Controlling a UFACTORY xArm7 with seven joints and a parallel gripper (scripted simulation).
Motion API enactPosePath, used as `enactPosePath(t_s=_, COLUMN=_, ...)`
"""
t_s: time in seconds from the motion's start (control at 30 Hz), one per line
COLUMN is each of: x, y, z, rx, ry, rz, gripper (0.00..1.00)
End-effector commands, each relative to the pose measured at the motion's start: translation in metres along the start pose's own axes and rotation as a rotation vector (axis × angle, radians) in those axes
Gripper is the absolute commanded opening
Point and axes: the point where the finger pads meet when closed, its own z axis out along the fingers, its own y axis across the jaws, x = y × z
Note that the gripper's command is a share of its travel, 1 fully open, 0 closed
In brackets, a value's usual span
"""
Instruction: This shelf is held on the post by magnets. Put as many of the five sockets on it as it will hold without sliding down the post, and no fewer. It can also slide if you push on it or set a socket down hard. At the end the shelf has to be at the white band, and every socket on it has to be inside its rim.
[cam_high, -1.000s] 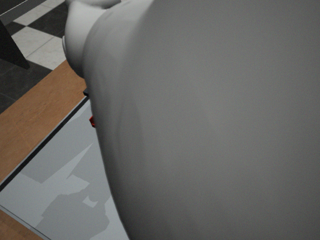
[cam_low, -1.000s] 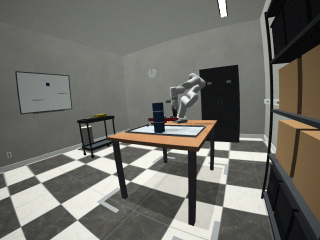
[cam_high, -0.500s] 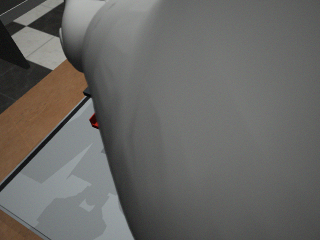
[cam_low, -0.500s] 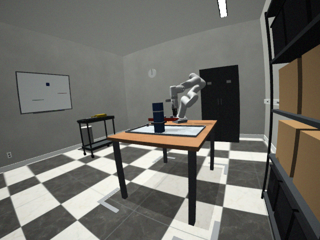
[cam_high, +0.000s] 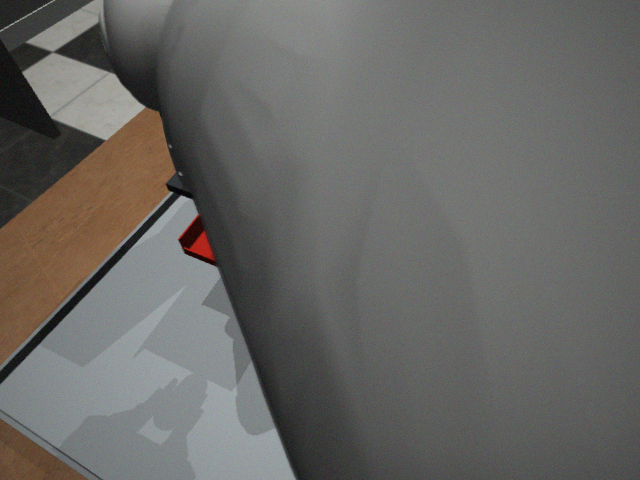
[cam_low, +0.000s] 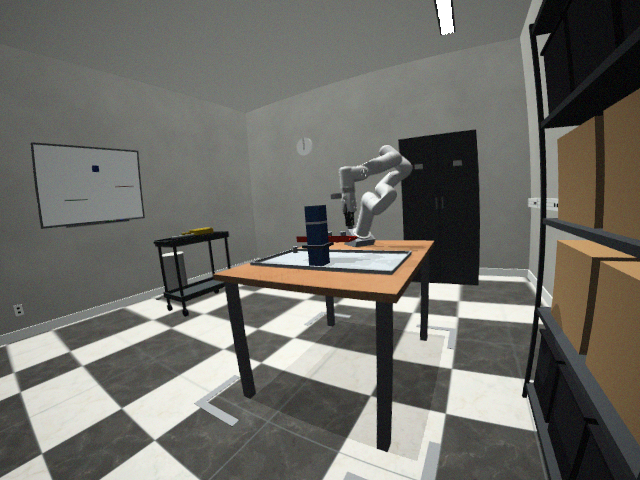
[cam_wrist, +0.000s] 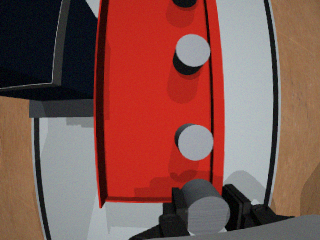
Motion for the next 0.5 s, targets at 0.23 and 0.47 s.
enactPosePath(t_s=0.23, x=0.000, y=-0.001, z=-0.005, rx=0.002, ry=0.000, rz=0.000, gripper=0.00)
enactPosePath(t_s=0.47, x=0.007, y=0.053, z=-0.048, rx=-0.001, ry=0.020, rz=0.006, gripper=0.00)
